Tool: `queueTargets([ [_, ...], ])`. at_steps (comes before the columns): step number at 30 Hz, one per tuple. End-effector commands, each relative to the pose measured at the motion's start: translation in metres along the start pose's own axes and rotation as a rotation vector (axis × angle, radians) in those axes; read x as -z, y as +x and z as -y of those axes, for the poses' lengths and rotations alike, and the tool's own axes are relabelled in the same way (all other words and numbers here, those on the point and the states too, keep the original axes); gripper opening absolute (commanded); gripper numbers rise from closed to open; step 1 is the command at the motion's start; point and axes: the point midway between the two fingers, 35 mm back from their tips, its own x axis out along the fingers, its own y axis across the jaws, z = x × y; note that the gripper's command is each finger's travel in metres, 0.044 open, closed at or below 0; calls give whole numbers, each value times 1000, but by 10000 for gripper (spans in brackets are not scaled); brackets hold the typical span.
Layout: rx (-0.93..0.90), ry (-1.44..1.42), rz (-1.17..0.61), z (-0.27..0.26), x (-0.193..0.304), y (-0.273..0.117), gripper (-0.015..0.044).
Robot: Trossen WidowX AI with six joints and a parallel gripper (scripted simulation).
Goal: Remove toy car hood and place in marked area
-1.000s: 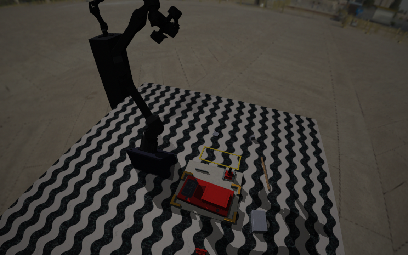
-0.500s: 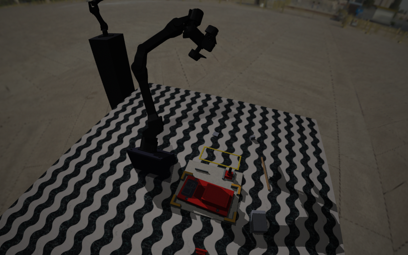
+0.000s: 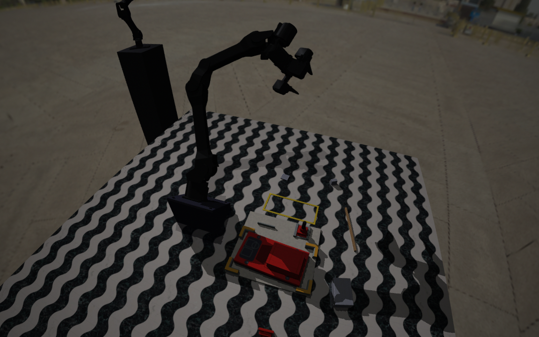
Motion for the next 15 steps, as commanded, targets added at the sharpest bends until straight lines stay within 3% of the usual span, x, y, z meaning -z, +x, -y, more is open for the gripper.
queueTargets([
  [1, 37, 31, 82, 10, -37, 13, 440],
  [15, 336, -96, 247, 89, -195, 50, 440],
])
